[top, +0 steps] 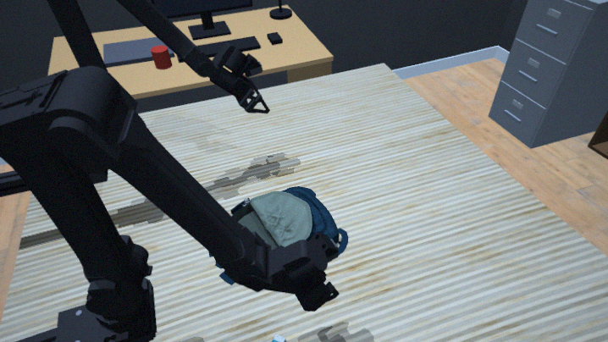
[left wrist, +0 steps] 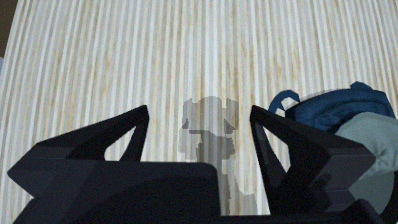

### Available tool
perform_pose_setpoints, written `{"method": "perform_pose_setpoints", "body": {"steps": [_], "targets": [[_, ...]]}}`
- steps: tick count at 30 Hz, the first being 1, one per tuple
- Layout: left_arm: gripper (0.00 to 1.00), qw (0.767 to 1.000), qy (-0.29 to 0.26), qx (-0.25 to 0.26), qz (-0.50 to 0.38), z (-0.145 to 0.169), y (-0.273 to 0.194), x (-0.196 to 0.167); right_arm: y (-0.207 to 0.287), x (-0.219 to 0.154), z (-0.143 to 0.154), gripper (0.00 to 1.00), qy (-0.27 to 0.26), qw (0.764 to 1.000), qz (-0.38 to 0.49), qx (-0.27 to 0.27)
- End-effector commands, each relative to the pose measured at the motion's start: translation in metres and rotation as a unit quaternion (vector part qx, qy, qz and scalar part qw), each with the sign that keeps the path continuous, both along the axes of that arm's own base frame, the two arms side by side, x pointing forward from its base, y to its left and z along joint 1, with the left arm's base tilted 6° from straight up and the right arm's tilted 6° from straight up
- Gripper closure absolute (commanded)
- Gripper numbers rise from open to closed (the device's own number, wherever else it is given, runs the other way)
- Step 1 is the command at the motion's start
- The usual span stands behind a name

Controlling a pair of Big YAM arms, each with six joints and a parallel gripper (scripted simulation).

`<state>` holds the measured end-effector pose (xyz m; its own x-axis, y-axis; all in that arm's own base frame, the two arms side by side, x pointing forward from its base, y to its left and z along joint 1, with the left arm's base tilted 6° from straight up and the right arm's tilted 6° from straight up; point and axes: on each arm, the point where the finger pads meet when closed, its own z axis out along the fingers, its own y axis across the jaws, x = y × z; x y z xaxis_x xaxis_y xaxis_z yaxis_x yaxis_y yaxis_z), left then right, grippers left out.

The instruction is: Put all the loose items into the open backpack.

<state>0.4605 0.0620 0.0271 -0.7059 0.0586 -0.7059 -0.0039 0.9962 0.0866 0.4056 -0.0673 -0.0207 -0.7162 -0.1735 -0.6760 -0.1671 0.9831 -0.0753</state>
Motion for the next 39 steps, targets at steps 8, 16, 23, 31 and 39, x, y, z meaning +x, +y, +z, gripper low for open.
{"method": "perform_pose_setpoints", "body": {"steps": [8, 16, 23, 31, 39], "targets": [[0.10, 1.000, -0.017, 0.003, -0.002, 0.012, 0.000, 0.012, -0.009, -0.055, -0.063, 0.46, 0.012, 0.988, 0.147, -0.031], [0.10, 1.000, -0.017, 0.003, -0.002, 0.012, 0.000, 0.012, -0.010, -0.094, -0.106, 0.46, 0.030, 0.970, 0.238, -0.030], [0.10, 1.000, -0.017, 0.003, -0.002, 0.012, 0.000, 0.012, -0.007, -0.133, -0.140, 0.46, 0.043, 0.950, 0.308, -0.028], [0.10, 1.000, -0.017, 0.003, -0.002, 0.012, 0.000, 0.012, -0.007, -0.136, -0.139, 0.46, 0.043, 0.950, 0.308, -0.028], [0.10, 1.000, -0.017, 0.003, -0.002, 0.012, 0.000, 0.012, -0.013, -0.125, -0.131, 0.46, 0.034, 0.949, 0.310, -0.041]]}}
